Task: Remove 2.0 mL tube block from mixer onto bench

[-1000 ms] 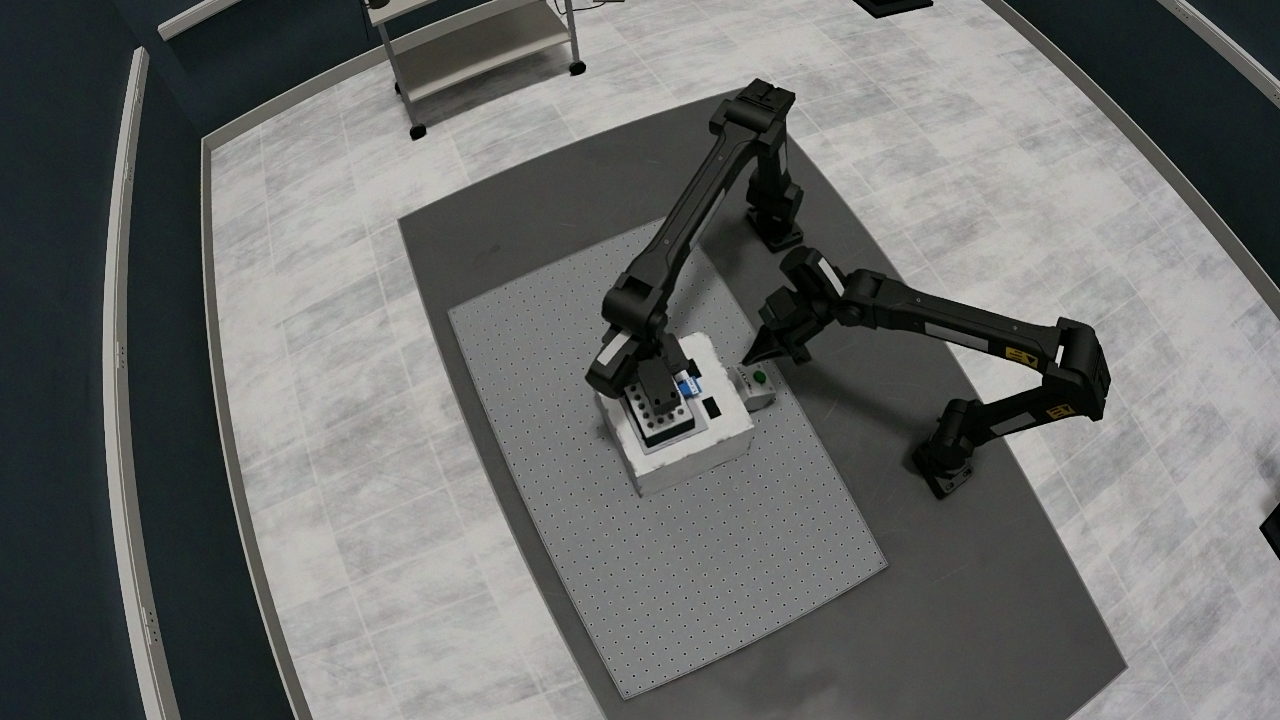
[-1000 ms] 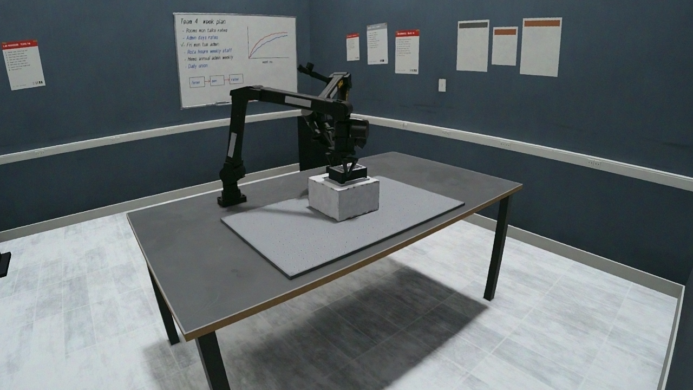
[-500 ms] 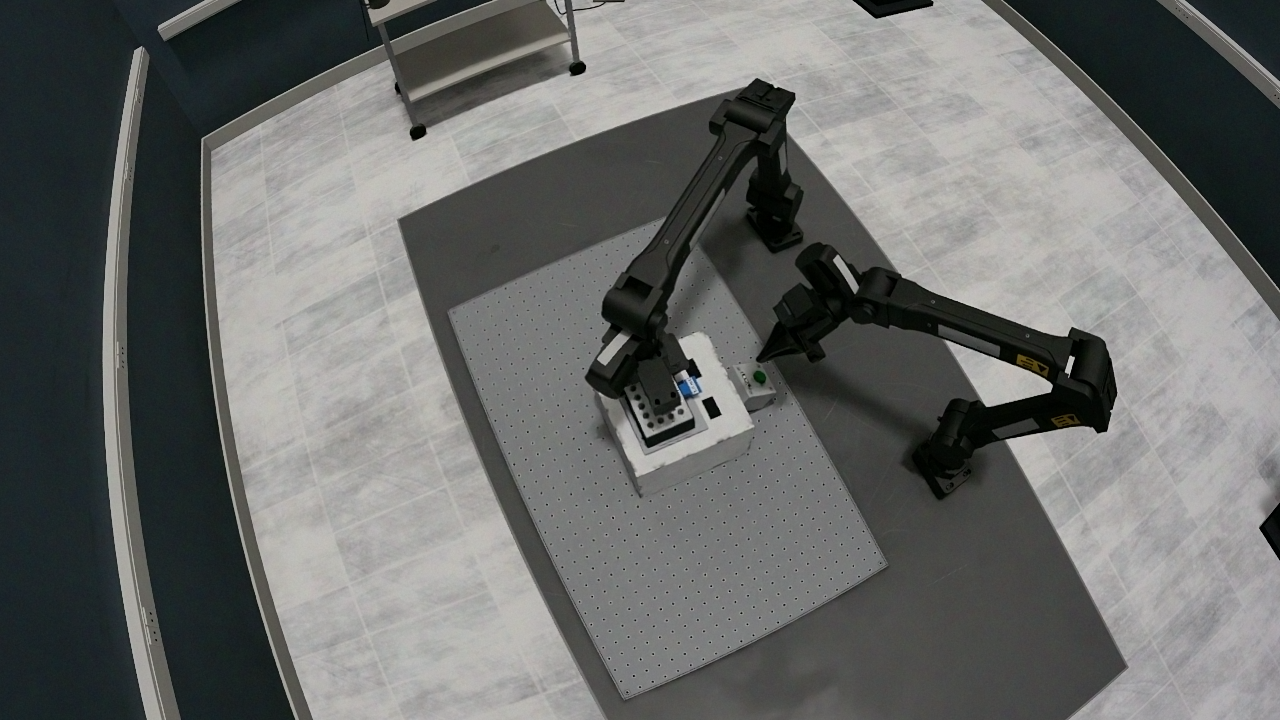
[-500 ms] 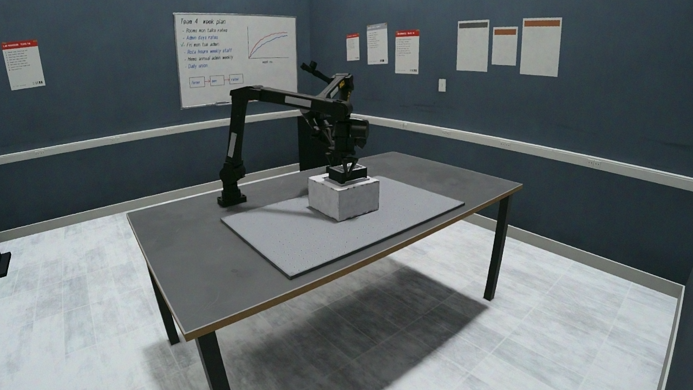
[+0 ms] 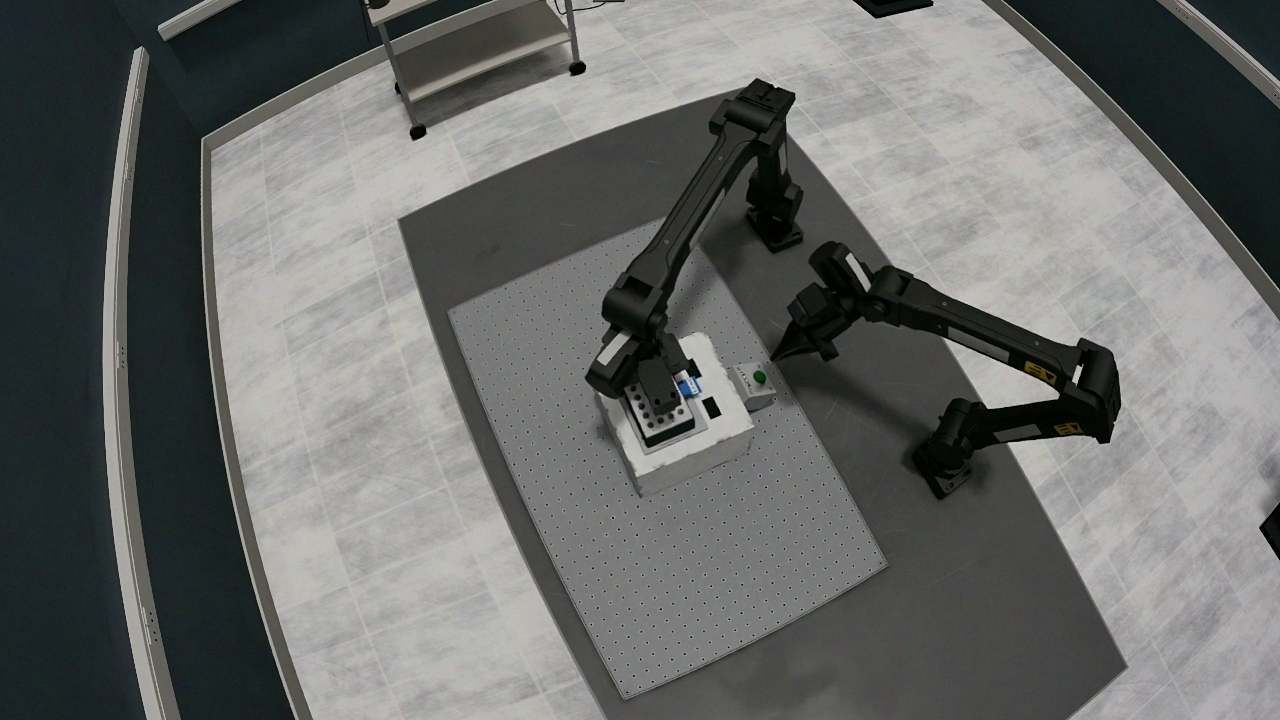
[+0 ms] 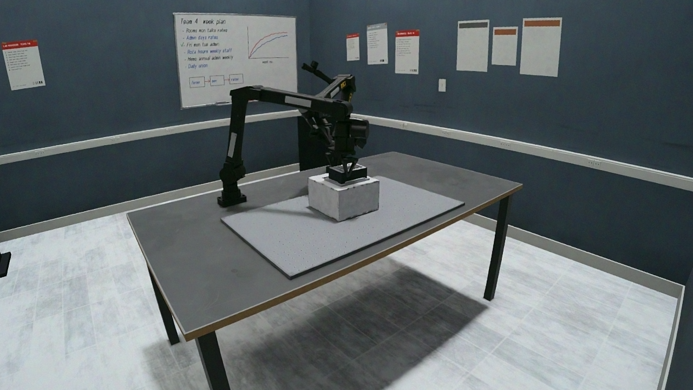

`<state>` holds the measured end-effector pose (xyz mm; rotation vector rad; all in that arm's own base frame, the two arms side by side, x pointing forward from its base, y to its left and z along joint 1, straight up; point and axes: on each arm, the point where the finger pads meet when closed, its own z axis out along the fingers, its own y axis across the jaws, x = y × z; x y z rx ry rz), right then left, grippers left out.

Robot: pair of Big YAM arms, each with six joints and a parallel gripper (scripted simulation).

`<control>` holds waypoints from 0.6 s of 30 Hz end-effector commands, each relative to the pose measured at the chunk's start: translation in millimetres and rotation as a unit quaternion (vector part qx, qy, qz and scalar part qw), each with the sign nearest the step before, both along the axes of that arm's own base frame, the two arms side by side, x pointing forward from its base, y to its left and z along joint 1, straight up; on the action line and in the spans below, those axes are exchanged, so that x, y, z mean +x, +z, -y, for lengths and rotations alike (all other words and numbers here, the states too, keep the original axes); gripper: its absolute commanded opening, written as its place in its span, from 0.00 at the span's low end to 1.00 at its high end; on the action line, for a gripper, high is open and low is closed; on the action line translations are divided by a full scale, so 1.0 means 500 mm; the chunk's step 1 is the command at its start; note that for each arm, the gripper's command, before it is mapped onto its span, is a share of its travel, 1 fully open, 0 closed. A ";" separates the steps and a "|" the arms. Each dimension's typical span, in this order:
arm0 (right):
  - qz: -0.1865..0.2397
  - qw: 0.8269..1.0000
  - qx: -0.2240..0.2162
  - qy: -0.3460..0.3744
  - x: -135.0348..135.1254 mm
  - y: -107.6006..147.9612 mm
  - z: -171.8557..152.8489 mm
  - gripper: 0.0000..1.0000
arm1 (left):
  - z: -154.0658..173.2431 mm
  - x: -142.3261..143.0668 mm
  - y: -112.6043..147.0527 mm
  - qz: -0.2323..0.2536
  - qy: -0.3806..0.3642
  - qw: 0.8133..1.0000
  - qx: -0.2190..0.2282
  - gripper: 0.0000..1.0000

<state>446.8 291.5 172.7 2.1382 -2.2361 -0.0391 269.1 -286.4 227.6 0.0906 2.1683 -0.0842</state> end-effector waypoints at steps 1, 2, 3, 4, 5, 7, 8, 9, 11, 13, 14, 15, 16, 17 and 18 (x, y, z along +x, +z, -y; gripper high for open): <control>0.009 1.000 0.009 -0.007 -0.008 0.051 0.016 0.00 | -0.005 -0.012 -0.014 -0.006 0.001 1.000 0.003 0.00; 0.009 1.000 0.009 -0.008 -0.008 0.051 0.016 0.00 | -0.007 -0.014 -0.018 -0.008 0.001 1.000 0.005 0.00; 0.009 1.000 0.009 -0.008 -0.008 0.051 0.016 0.00 | -0.009 -0.018 -0.021 -0.009 -0.001 1.000 0.010 0.00; 0.009 1.000 0.009 -0.008 -0.008 0.051 0.016 0.00 | -0.011 -0.022 -0.023 -0.008 -0.001 1.000 0.013 0.00; 0.009 1.000 0.009 -0.008 -0.008 0.051 0.016 0.00 | -0.012 -0.026 -0.024 -0.009 -0.001 1.000 0.014 0.00; 0.009 1.000 0.009 -0.008 -0.008 0.051 0.016 0.00 | -0.009 -0.028 0.016 -0.007 -0.001 1.000 0.008 0.00; 0.009 1.000 0.009 -0.008 -0.008 0.051 0.016 0.00 | -0.009 -0.029 0.038 -0.005 -0.001 1.000 0.002 0.00; 0.009 1.000 0.009 -0.008 -0.008 0.052 0.016 0.00 | -0.010 -0.030 0.060 -0.002 0.000 1.000 -0.003 0.00; 0.009 1.000 0.009 -0.008 -0.008 0.052 0.016 0.00 | -0.012 -0.028 0.102 0.003 0.004 1.000 -0.013 0.00; 0.009 1.000 0.009 -0.008 -0.008 0.052 0.017 0.00 | -0.012 -0.032 0.127 0.004 0.004 1.000 -0.015 0.00; 0.009 1.000 0.009 -0.008 -0.008 0.052 0.017 0.00 | -0.006 -0.031 0.122 0.003 0.002 1.000 -0.015 0.00; 0.009 1.000 0.009 -0.008 -0.008 0.052 0.017 0.00 | 0.001 -0.030 0.117 0.002 -0.001 1.000 -0.014 0.00; 0.009 1.000 0.009 -0.008 -0.008 0.052 0.017 0.00 | 0.001 -0.030 0.117 0.002 -0.001 1.000 -0.014 0.00; 0.009 1.000 0.009 -0.008 -0.008 0.052 0.017 0.00 | 0.001 -0.030 0.117 0.002 -0.001 1.000 -0.014 0.00; 0.009 1.000 0.009 -0.008 -0.008 0.052 0.017 0.00 | -0.016 -0.026 0.099 -0.017 0.000 1.000 -0.004 0.00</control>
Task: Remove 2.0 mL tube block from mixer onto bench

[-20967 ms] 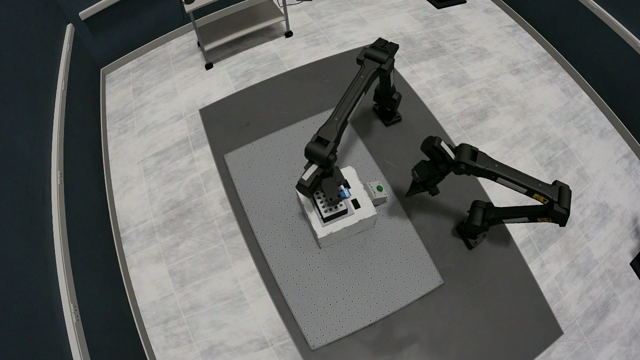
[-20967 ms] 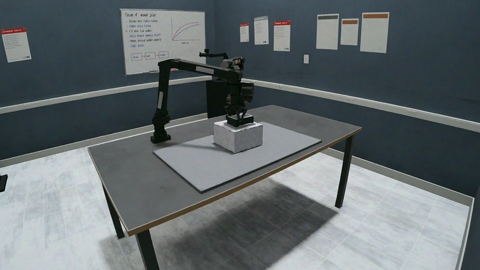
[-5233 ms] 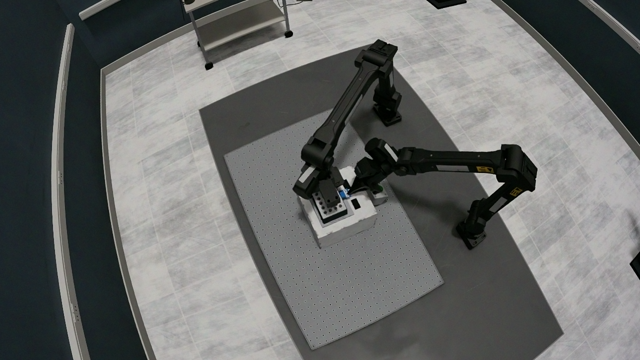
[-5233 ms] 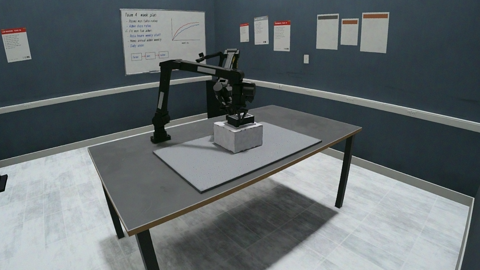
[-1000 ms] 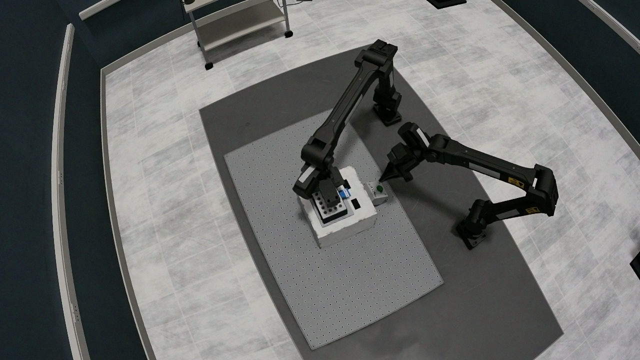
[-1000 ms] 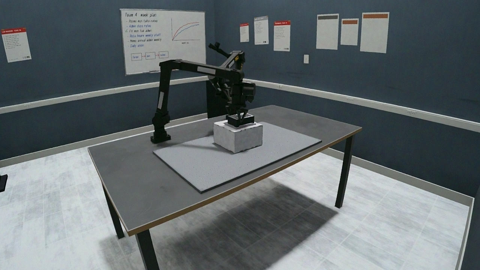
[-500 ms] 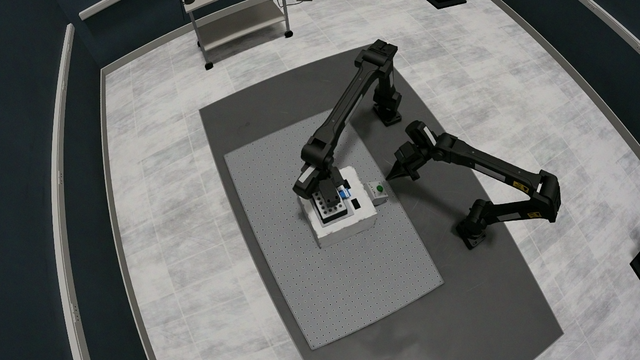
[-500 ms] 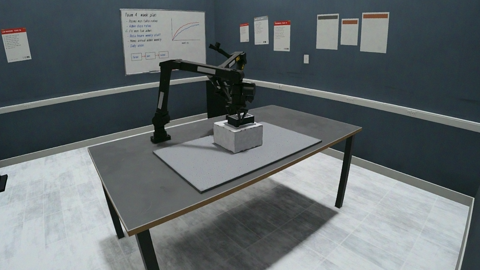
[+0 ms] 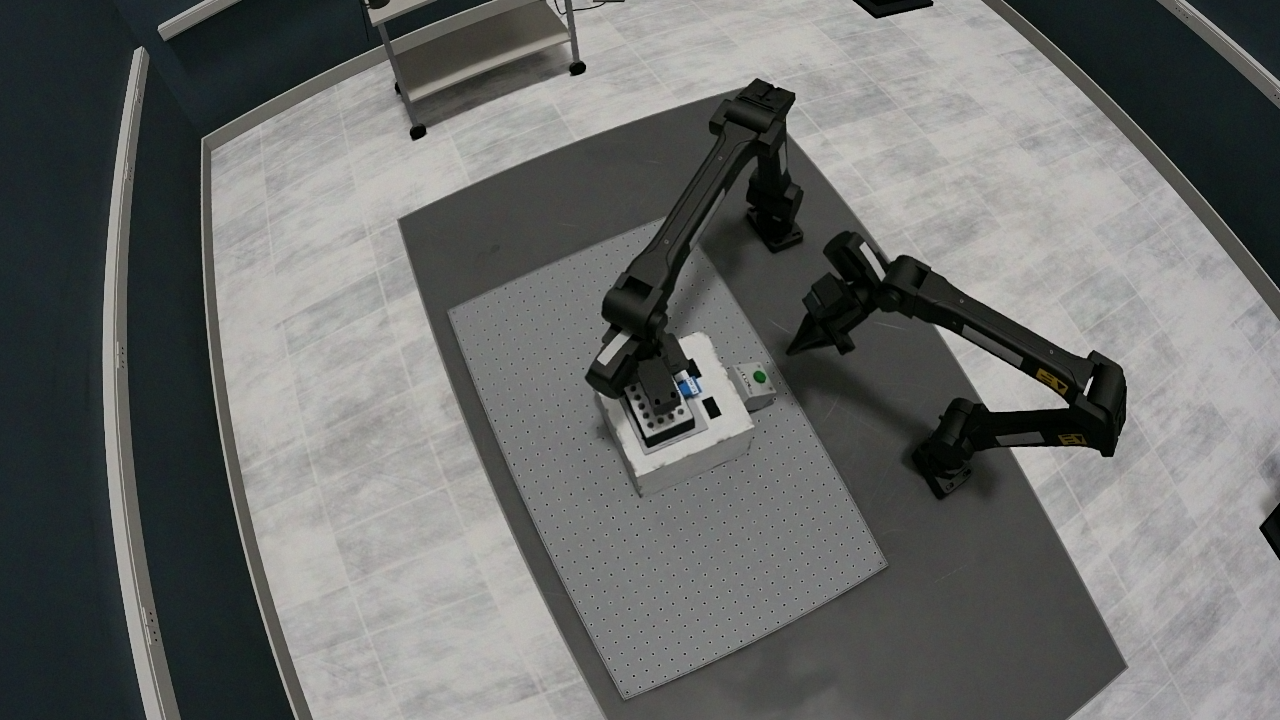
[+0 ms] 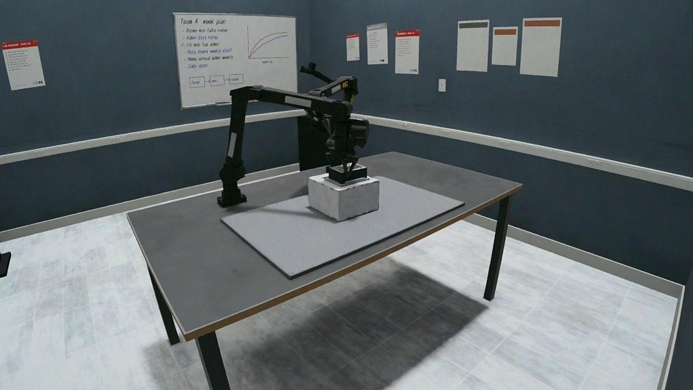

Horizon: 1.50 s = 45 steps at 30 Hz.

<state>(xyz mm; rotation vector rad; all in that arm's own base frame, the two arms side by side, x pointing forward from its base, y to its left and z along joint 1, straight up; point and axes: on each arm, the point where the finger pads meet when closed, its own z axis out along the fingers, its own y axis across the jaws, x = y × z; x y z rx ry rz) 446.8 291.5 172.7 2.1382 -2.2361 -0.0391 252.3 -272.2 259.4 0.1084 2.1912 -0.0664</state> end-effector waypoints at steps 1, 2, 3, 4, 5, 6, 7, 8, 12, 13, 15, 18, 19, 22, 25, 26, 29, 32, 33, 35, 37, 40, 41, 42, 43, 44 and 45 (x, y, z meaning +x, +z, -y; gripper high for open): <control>0.009 1.000 0.009 -0.009 -0.008 0.052 0.017 0.00 | -0.005 0.011 0.033 -0.021 0.005 1.000 -0.008 0.00; 0.009 1.000 0.009 -0.009 -0.008 0.052 0.017 0.00 | -0.023 0.014 0.036 -0.032 0.008 0.999 -0.006 0.00; 0.009 1.000 0.009 -0.009 -0.009 0.052 0.017 0.00 | -0.039 0.017 0.044 -0.041 0.010 0.999 -0.006 0.00; 0.009 1.000 0.009 -0.009 -0.009 0.052 0.017 0.00 | -0.053 0.018 0.053 -0.049 0.011 0.999 -0.009 0.00; 0.009 1.000 0.009 -0.009 -0.009 0.052 0.017 0.00 | -0.065 0.019 0.061 -0.057 0.010 0.998 -0.011 0.00; 0.009 1.000 0.009 -0.009 -0.009 0.052 0.017 0.00 | -0.075 0.019 0.068 -0.065 0.008 0.998 -0.013 0.00; 0.009 1.000 0.009 -0.009 -0.009 0.052 0.017 0.00 | -0.084 0.019 0.074 -0.074 0.006 0.997 -0.013 0.00; 0.009 1.000 0.009 -0.009 -0.009 0.052 0.017 0.00 | -0.092 0.020 0.078 -0.083 0.004 0.996 -0.013 0.00; 0.009 1.000 0.009 -0.009 -0.009 0.052 0.017 0.00 | -0.128 0.028 0.072 -0.127 0.002 0.992 0.000 0.00; 0.009 1.000 0.009 -0.009 -0.009 0.052 0.017 0.00 | -0.139 0.029 0.067 -0.139 0.003 0.990 0.004 0.00; 0.009 1.000 0.009 -0.009 -0.009 0.052 0.017 0.00 | -0.151 0.031 0.063 -0.151 0.003 0.989 0.008 0.00; 0.009 1.000 0.009 -0.010 -0.009 0.052 0.017 0.00 | -0.163 0.026 0.050 -0.170 -0.003 0.985 0.013 0.00; 0.009 1.000 0.009 -0.010 -0.009 0.052 0.017 0.00 | -0.178 0.028 0.046 -0.183 0.000 0.983 0.017 0.00; 0.009 1.000 0.009 -0.010 -0.009 0.053 0.017 0.00 | -0.218 0.038 0.050 -0.213 0.006 0.977 0.021 0.00; 0.009 1.000 0.009 -0.010 -0.009 0.053 0.018 0.00 | -0.245 0.044 0.058 -0.240 0.001 0.970 0.023 0.00; 0.009 1.000 0.009 -0.010 -0.009 0.053 0.018 0.00 | -0.254 0.044 0.060 -0.249 -0.001 0.968 0.023 0.00; 0.009 1.000 0.009 -0.010 -0.009 0.053 0.018 0.00 | -0.286 0.045 0.057 -0.280 -0.004 0.960 0.028 0.00; 0.009 1.000 0.009 -0.010 -0.010 0.053 0.018 0.00 | -0.311 0.045 0.053 -0.280 -0.003 0.959 0.033 0.00; 0.009 1.000 0.009 -0.010 -0.010 0.053 0.018 0.00 | -0.311 0.045 0.053 -0.280 -0.003 0.959 0.033 0.00; 0.009 1.000 0.009 -0.011 -0.010 0.053 0.018 0.00 | -0.321 0.041 0.045 -0.303 -0.007 0.952 0.032 0.00; 0.009 1.000 0.009 -0.011 -0.010 0.053 0.018 0.00 | -0.354 0.047 0.047 -0.324 0.000 0.945 0.035 0.00; 0.009 1.000 0.009 -0.011 -0.010 0.053 0.018 0.00 | -0.390 0.054 0.050 -0.352 0.001 0.935 0.037 0.00; 0.009 1.000 0.009 -0.011 -0.010 0.053 0.018 0.00 | -0.400 0.054 0.051 -0.361 -0.002 0.932 0.038 0.00; 0.009 1.000 0.009 -0.011 -0.010 0.053 0.018 0.00 | -0.408 0.054 0.051 -0.371 -0.003 0.928 0.038 0.00; 0.009 1.000 0.009 -0.011 -0.010 0.053 0.018 0.00 | -0.416 0.053 0.051 -0.374 -0.005 0.927 0.041 0.00; 0.009 1.000 0.009 -0.011 -0.010 0.053 0.018 0.00 | -0.425 0.050 0.049 -0.368 -0.007 0.929 0.043 0.00; 0.009 1.000 0.009 -0.011 -0.010 0.053 0.018 0.00 | -0.433 0.047 0.048 -0.377 -0.010 0.925 0.042 0.00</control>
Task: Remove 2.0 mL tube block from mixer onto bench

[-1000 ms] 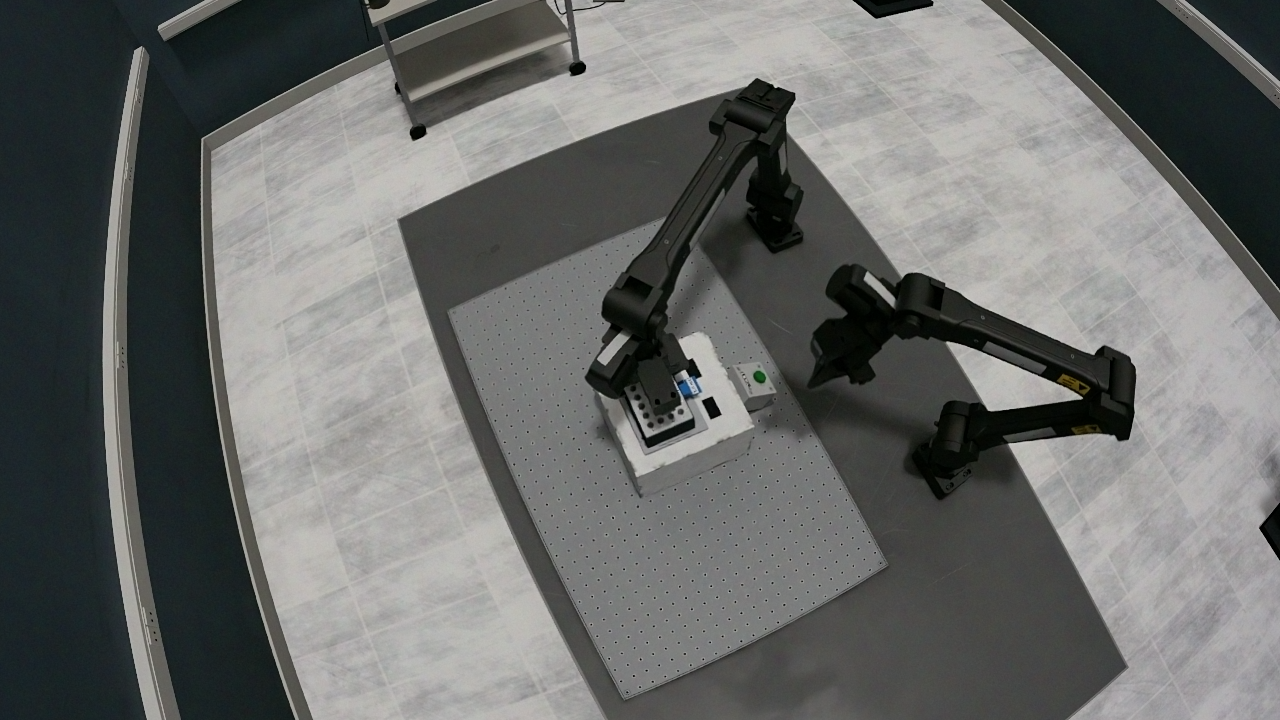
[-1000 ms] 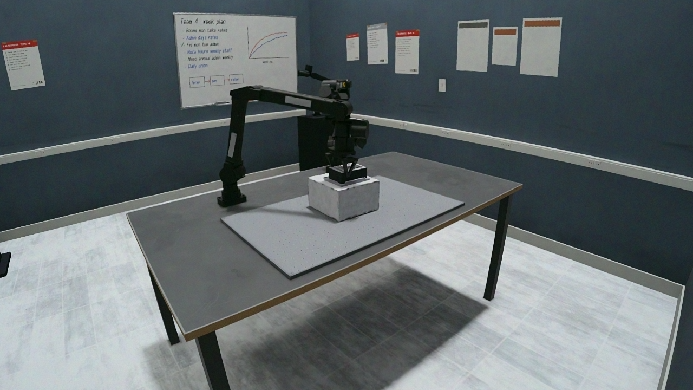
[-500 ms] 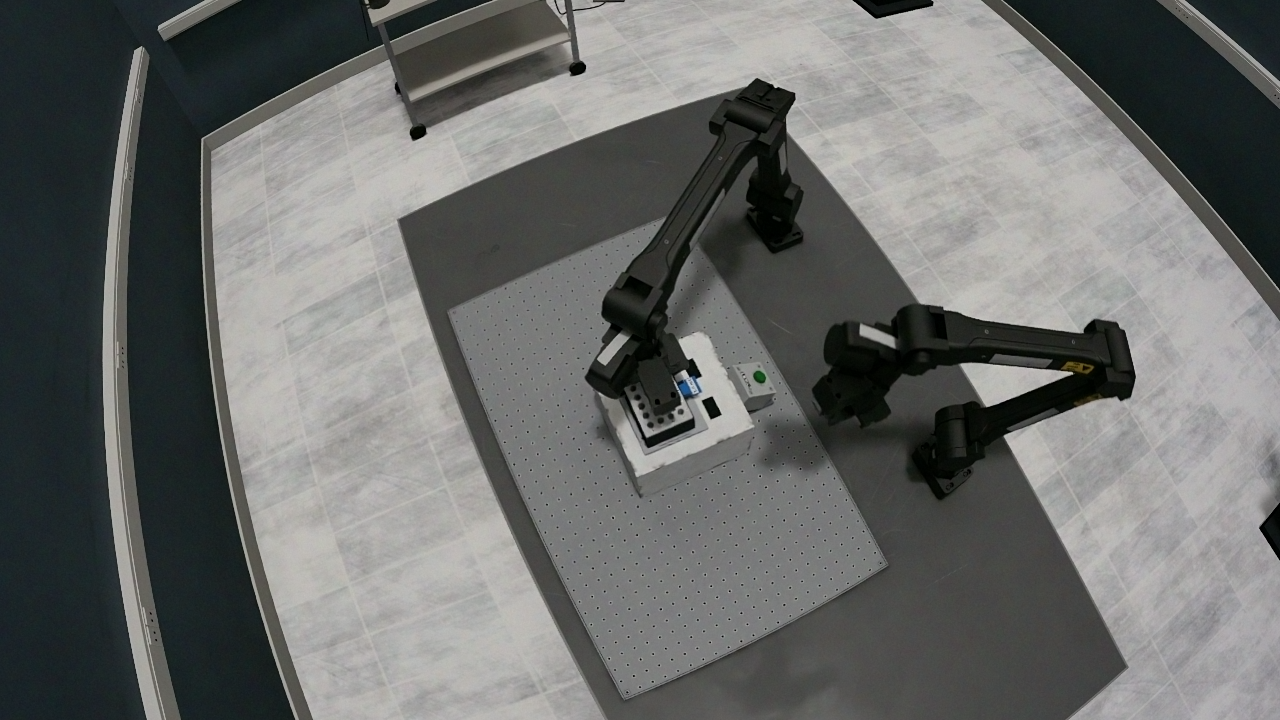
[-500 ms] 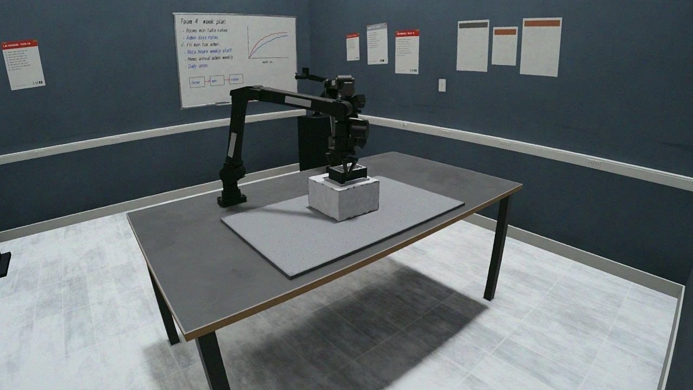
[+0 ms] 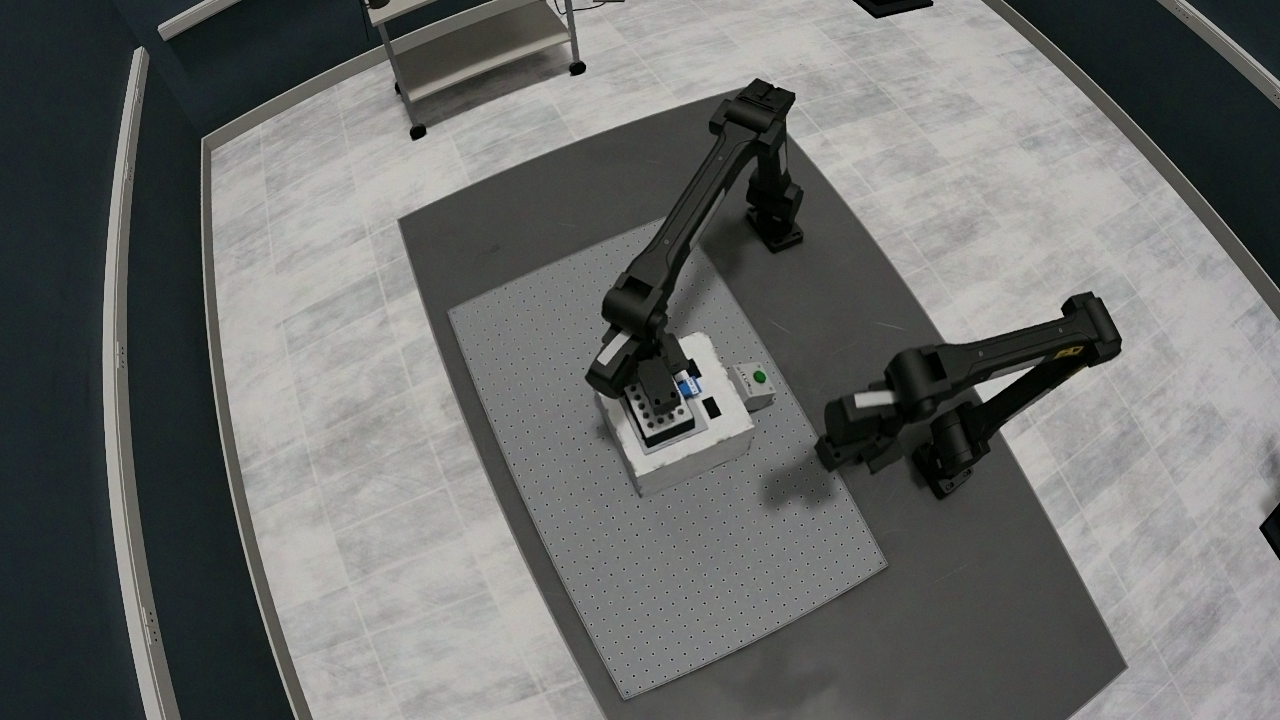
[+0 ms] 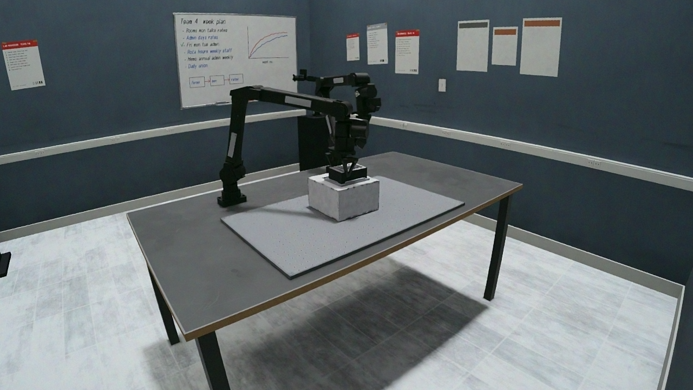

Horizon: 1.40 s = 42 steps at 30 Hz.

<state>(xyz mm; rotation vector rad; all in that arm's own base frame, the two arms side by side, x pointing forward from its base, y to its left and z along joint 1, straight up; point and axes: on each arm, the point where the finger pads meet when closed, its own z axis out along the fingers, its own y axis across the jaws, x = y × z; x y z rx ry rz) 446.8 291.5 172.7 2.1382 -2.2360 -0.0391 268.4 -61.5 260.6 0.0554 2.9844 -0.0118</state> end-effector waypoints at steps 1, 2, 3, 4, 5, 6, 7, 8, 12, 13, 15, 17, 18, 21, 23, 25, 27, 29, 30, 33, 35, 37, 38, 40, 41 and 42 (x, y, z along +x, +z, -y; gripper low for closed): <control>0.009 1.000 0.009 -0.011 -0.010 0.053 0.018 0.00 | -0.021 0.012 0.047 -0.004 -0.040 0.999 -0.003 0.00; 0.009 1.000 0.009 -0.011 -0.010 0.053 0.018 0.00 | -0.035 0.014 0.048 -0.016 -0.037 0.999 0.000 0.00; 0.009 1.000 0.009 -0.011 -0.010 0.053 0.018 0.00 | -0.049 0.017 0.047 -0.028 -0.035 0.999 0.002 0.00; 0.009 1.000 0.009 -0.011 -0.010 0.053 0.018 0.00 | -0.049 0.017 0.047 -0.028 -0.035 0.999 0.002 0.00; 0.009 1.000 0.009 -0.011 -0.010 0.053 0.018 0.00 | -0.049 0.017 0.047 -0.028 -0.035 0.999 0.002 0.00; 0.009 1.000 0.009 -0.011 -0.010 0.054 0.018 0.00 | -0.049 0.023 0.045 -0.030 -0.034 0.999 0.002 0.00; 0.009 1.000 0.009 -0.012 -0.010 0.054 0.018 0.00 | -0.060 0.024 0.044 -0.042 -0.033 0.999 0.001 0.00; 0.009 1.000 0.009 -0.012 -0.010 0.054 0.018 0.00 | -0.072 0.024 0.042 -0.056 -0.033 0.998 0.002 0.00; 0.009 1.000 0.009 -0.012 -0.010 0.054 0.019 0.00 | -0.130 0.024 0.034 -0.083 -0.028 0.996 0.010 0.00; 0.009 1.000 0.009 -0.012 -0.010 0.054 0.019 0.00 | -0.140 0.021 0.035 -0.077 -0.030 0.997 0.010 0.00; 0.009 1.000 0.009 -0.012 -0.010 0.054 0.019 0.00 | -0.156 0.016 0.036 -0.069 -0.032 0.997 0.006 0.00; 0.009 1.000 0.010 -0.012 -0.009 0.060 0.018 0.00 | -0.170 0.014 0.034 -0.064 -0.037 0.997 0.005 0.00; 0.009 1.000 0.013 -0.012 -0.008 0.063 0.016 0.00 | -0.181 0.014 0.033 -0.062 -0.036 0.997 0.005 0.00; 0.009 1.000 0.016 -0.012 -0.006 0.068 0.013 0.00 | -0.204 0.012 0.030 -0.059 -0.034 0.998 0.005 0.00; 0.008 1.000 0.015 -0.012 -0.004 0.067 0.012 0.00 | -0.189 0.013 0.027 -0.059 -0.034 0.998 0.005 0.00; 0.005 1.000 0.015 -0.012 0.000 0.065 0.009 0.00 | -0.185 0.011 0.025 -0.057 -0.032 0.998 0.010 0.00; 0.003 1.000 0.015 -0.008 0.004 0.063 0.007 0.00 | -0.184 0.009 0.022 -0.056 -0.030 0.998 0.012 0.00; 0.000 1.000 0.014 -0.004 0.007 0.061 0.005 0.00 | -0.181 0.006 0.019 -0.054 -0.028 0.998 0.013 0.00; -0.001 1.000 0.014 -0.004 0.009 0.060 0.004 0.00 | -0.180 0.004 0.017 -0.055 -0.027 0.998 0.013 0.00; -0.005 1.000 0.012 -0.002 0.014 0.057 0.000 0.00 | -0.176 0.002 0.002 -0.067 -0.025 0.997 0.011 0.00; -0.006 1.000 0.011 -0.001 0.017 0.055 -0.002 0.00 | -0.173 0.002 -0.005 -0.074 -0.025 0.997 0.010 0.00; -0.003 1.000 0.008 0.005 0.018 0.052 -0.010 0.00 | -0.170 0.005 -0.009 -0.077 -0.024 0.997 0.010 0.00; -0.003 1.000 0.008 0.005 0.018 0.052 -0.010 0.00 | -0.170 0.005 -0.009 -0.077 -0.024 0.997 0.010 0.00; 0.000 1.000 0.008 0.007 0.016 0.053 -0.012 0.00 | -0.170 0.009 -0.006 -0.076 -0.023 0.997 0.010 0.00; 0.002 1.000 0.009 0.010 0.013 0.054 -0.014 0.00 | -0.169 0.012 -0.005 -0.076 -0.023 0.997 0.010 0.00; 0.004 1.000 0.010 0.012 0.010 0.055 -0.017 0.00 | -0.167 0.015 -0.004 -0.076 -0.023 0.997 0.010 0.00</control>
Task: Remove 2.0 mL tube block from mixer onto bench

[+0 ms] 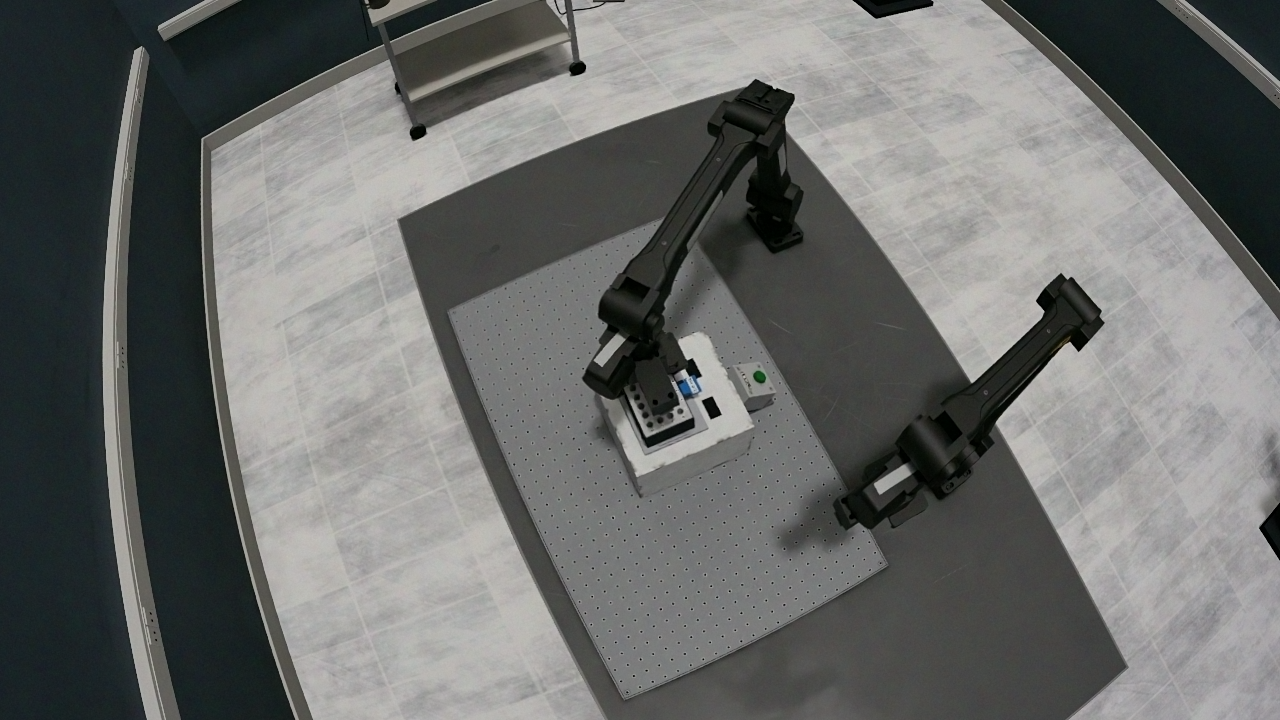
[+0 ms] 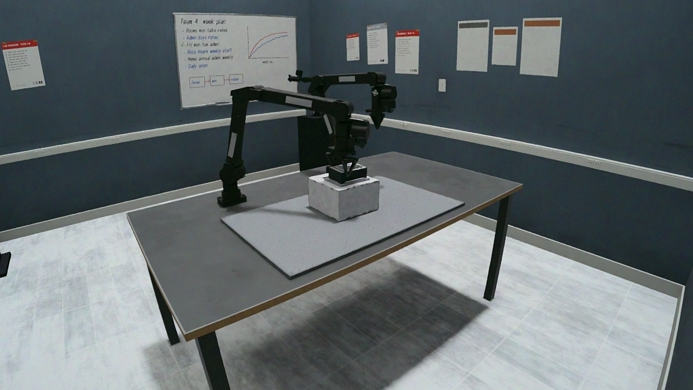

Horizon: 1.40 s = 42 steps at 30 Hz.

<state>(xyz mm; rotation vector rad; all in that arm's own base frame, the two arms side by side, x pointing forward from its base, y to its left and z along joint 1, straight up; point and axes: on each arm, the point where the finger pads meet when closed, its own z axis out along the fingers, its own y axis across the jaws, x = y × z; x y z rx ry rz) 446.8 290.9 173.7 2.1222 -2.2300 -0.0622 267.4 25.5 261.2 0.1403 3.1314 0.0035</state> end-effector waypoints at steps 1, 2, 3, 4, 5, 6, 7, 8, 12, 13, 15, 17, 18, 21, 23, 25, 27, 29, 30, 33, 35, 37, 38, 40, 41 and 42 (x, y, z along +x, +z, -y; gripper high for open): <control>0.017 1.000 0.010 0.017 0.007 0.054 -0.021 0.00 | 0.007 0.020 -0.004 -0.001 0.004 1.000 0.002 0.00; 0.019 1.000 0.011 0.020 0.004 0.055 -0.024 0.00 | 0.007 0.023 -0.002 -0.001 0.005 1.000 0.002 0.00; 0.020 1.000 0.012 0.020 0.003 0.056 -0.024 0.00 | 0.007 0.026 -0.001 0.000 0.006 1.000 0.002 0.00; 0.021 0.999 0.013 0.021 0.002 0.057 -0.023 0.00 | 0.006 0.027 0.003 0.002 0.008 1.000 0.002 0.00; 0.023 0.999 0.015 0.021 0.002 0.058 -0.023 0.00 | 0.006 0.027 0.009 0.007 0.010 1.000 0.002 0.00; 0.025 0.999 0.016 0.022 0.001 0.059 -0.022 0.00 | 0.004 0.027 0.015 0.012 0.013 1.000 0.003 0.00; 0.026 0.999 0.017 0.022 0.000 0.061 -0.022 0.00 | 0.001 0.028 0.021 0.016 0.017 1.000 0.003 0.00; 0.028 0.999 0.018 0.023 -0.001 0.062 -0.022 0.00 | -0.001 0.028 0.026 0.020 0.020 1.000 0.003 0.00; 0.029 0.999 0.019 0.024 -0.003 0.054 -0.021 0.00 | -0.010 0.029 0.047 0.036 0.033 0.999 0.004 0.00; 0.029 0.999 0.019 0.024 -0.003 0.054 -0.021 0.00 | -0.010 0.029 0.047 0.036 0.033 0.999 0.004 0.00; 0.028 0.999 0.018 0.022 -0.005 0.052 -0.020 0.00 | -0.010 0.030 0.052 0.040 0.033 0.999 0.004 0.00; 0.025 0.999 0.017 0.018 -0.008 0.047 -0.018 0.00 | -0.007 0.029 0.057 0.044 0.032 0.999 0.005 0.00; 0.025 0.999 0.017 0.016 -0.009 0.048 -0.017 0.00 | -0.005 0.030 0.057 0.044 0.028 0.999 0.005 0.00; 0.026 0.999 0.017 0.010 -0.009 0.051 -0.017 0.00 | 0.002 0.036 0.051 0.037 0.016 0.999 0.004 0.00; 0.027 0.999 0.018 0.006 -0.010 0.053 -0.017 0.00 | 0.003 0.038 0.046 0.033 0.011 0.999 0.004 0.00; 0.028 0.999 0.018 0.002 -0.010 0.055 -0.017 0.00 | 0.004 0.037 0.035 0.025 0.006 1.000 0.003 0.00; 0.028 0.999 0.019 0.000 -0.011 0.057 -0.017 0.00 | 0.005 0.035 0.026 0.018 0.001 1.000 0.003 0.00; 0.029 0.999 0.019 -0.001 -0.011 0.058 -0.017 0.00 | 0.007 0.032 0.019 0.014 0.000 1.000 0.003 0.00; 0.029 0.999 0.019 -0.001 -0.011 0.058 -0.017 0.00 | 0.007 0.032 0.019 0.014 0.000 1.000 0.003 0.00; 0.029 0.999 0.020 -0.002 -0.012 0.060 -0.017 0.00 | 0.007 0.028 0.014 0.011 0.005 1.000 0.002 0.00; 0.030 0.999 0.020 -0.003 -0.012 0.062 -0.017 0.00 | 0.007 0.022 0.012 0.011 0.009 1.000 0.002 0.00; 0.030 0.999 0.021 -0.003 -0.012 0.063 -0.017 0.00 | 0.007 0.016 0.010 0.011 0.013 1.000 0.002 0.00; 0.028 0.999 0.020 -0.003 -0.014 0.063 -0.016 0.00 | 0.007 0.013 0.009 0.011 0.015 1.000 0.002 0.00; 0.028 0.999 0.020 0.002 -0.014 0.069 -0.017 0.00 | 0.008 0.007 0.007 0.011 0.017 1.000 0.002 0.00; 0.028 0.999 0.020 0.004 -0.013 0.072 -0.017 0.00 | 0.008 0.004 0.006 0.011 0.017 1.000 0.002 0.00; 0.026 0.999 0.019 0.006 -0.015 0.072 -0.016 0.00 | 0.008 0.002 0.003 0.010 0.018 1.000 0.002 0.00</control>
